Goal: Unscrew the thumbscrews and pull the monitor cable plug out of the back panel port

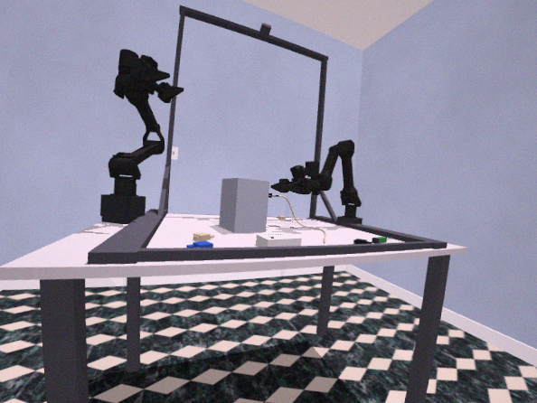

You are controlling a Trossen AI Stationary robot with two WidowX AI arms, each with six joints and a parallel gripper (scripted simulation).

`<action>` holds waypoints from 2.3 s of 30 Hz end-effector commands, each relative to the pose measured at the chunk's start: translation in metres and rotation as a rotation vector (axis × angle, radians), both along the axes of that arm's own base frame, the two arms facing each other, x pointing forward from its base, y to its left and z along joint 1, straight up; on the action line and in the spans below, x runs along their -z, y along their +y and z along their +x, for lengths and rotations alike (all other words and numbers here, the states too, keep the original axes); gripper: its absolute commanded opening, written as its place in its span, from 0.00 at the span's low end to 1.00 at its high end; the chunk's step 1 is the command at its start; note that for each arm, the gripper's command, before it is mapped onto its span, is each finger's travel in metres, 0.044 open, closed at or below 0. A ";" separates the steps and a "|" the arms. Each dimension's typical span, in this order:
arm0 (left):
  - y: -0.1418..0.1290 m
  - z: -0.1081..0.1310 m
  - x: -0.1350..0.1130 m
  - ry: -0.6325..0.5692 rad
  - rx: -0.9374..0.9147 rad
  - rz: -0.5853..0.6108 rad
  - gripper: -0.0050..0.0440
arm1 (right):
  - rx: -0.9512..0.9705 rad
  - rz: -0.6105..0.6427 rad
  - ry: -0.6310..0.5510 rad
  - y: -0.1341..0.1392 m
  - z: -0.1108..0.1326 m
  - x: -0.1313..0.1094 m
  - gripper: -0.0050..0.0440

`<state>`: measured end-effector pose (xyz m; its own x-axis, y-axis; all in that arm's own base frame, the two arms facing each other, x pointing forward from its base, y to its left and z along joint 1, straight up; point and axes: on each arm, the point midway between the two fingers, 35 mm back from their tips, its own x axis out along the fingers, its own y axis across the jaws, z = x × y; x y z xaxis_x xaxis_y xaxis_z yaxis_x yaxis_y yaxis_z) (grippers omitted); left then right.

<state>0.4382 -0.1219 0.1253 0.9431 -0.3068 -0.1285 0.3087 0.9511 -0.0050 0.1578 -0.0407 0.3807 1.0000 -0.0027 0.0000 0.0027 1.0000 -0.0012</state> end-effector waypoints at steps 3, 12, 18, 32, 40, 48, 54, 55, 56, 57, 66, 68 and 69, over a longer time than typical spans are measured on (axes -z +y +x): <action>0.001 -0.005 0.024 -0.004 0.003 0.006 1.00 | -0.003 -0.004 -0.001 0.001 0.000 -0.003 1.00; 0.001 -0.005 0.024 -0.004 0.003 0.006 1.00 | -0.003 -0.004 -0.001 0.001 0.000 -0.003 1.00; 0.001 -0.005 0.024 -0.004 0.003 0.006 1.00 | -0.003 -0.004 -0.001 0.001 0.000 -0.003 1.00; 0.000 -0.004 0.024 -0.008 -0.001 0.020 1.00 | -0.003 -0.004 -0.001 0.001 0.000 -0.003 1.00; 0.000 -0.002 0.024 -0.020 -0.013 0.058 1.00 | -0.003 -0.004 -0.001 0.001 0.000 -0.003 1.00; -0.002 0.004 0.025 -0.048 -0.044 0.158 1.00 | -0.003 -0.004 -0.001 0.001 0.000 -0.003 1.00; -0.003 0.007 0.025 -0.065 -0.066 0.229 1.00 | -0.003 -0.004 -0.001 0.001 0.000 -0.003 1.00; -0.004 0.008 0.025 -0.070 -0.072 0.249 1.00 | -0.003 -0.004 -0.001 0.001 0.000 -0.003 1.00; -0.004 0.009 0.025 -0.074 -0.078 0.270 1.00 | -0.003 -0.004 -0.001 0.001 0.000 -0.003 1.00; -0.005 0.010 0.025 -0.079 -0.085 0.292 1.00 | -0.003 -0.004 -0.001 0.001 0.000 -0.003 1.00; -0.009 0.019 0.026 -0.114 -0.150 0.517 1.00 | -0.003 -0.004 -0.001 0.001 0.000 -0.003 1.00; -0.011 0.020 0.026 -0.120 -0.165 0.572 1.00 | -0.003 -0.004 -0.001 0.001 0.000 -0.003 1.00; -0.011 0.021 0.026 -0.122 -0.173 0.600 1.00 | -0.003 -0.004 -0.001 0.001 0.000 -0.003 1.00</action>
